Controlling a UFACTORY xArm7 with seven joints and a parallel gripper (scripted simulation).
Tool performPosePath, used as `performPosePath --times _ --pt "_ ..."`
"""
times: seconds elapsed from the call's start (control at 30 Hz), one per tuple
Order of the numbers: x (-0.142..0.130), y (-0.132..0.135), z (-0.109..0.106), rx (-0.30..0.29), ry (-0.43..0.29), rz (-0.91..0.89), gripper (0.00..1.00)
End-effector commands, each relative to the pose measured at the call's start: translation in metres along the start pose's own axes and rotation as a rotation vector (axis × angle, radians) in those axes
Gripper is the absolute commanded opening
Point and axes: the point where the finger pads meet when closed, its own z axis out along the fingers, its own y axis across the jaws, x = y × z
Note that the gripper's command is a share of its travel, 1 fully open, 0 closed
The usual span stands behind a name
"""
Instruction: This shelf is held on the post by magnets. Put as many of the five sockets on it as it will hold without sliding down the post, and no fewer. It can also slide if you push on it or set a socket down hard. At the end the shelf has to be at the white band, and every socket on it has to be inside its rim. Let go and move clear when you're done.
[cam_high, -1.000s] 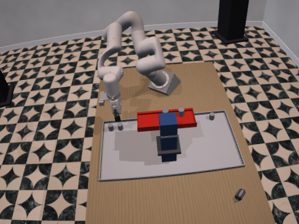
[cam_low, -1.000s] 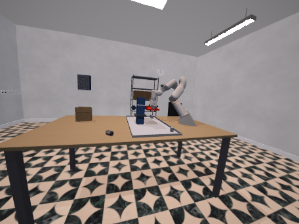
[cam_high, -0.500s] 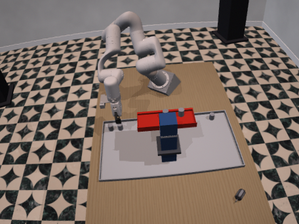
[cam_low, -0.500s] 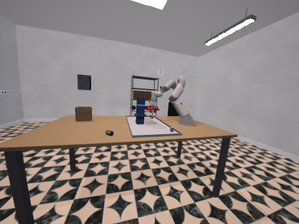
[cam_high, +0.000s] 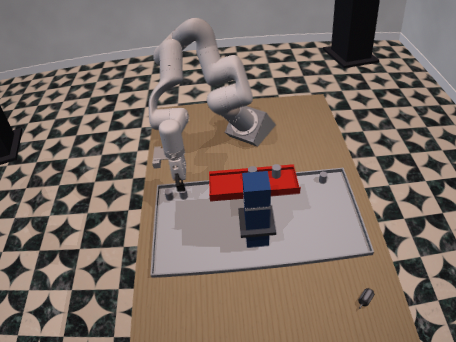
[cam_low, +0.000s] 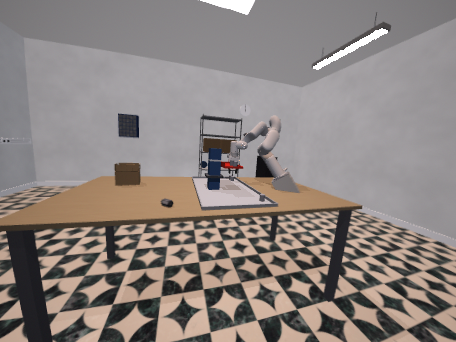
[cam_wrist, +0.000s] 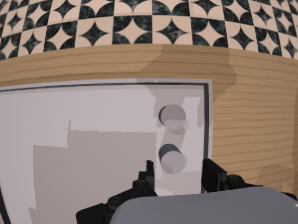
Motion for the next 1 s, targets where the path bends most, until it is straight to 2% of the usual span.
performPosePath --times 0.0,0.23,0.6,0.8,0.97 --pt "0.001 -0.001 0.006 0.001 0.002 0.000 0.61" --pt "0.001 -0.001 0.025 0.001 0.002 0.000 0.61" --pt "0.001 -0.001 0.028 0.001 0.002 0.000 0.61" --pt "0.001 -0.001 0.043 0.001 0.002 0.000 0.61" --pt "0.001 -0.001 0.045 0.001 0.002 0.000 0.61"
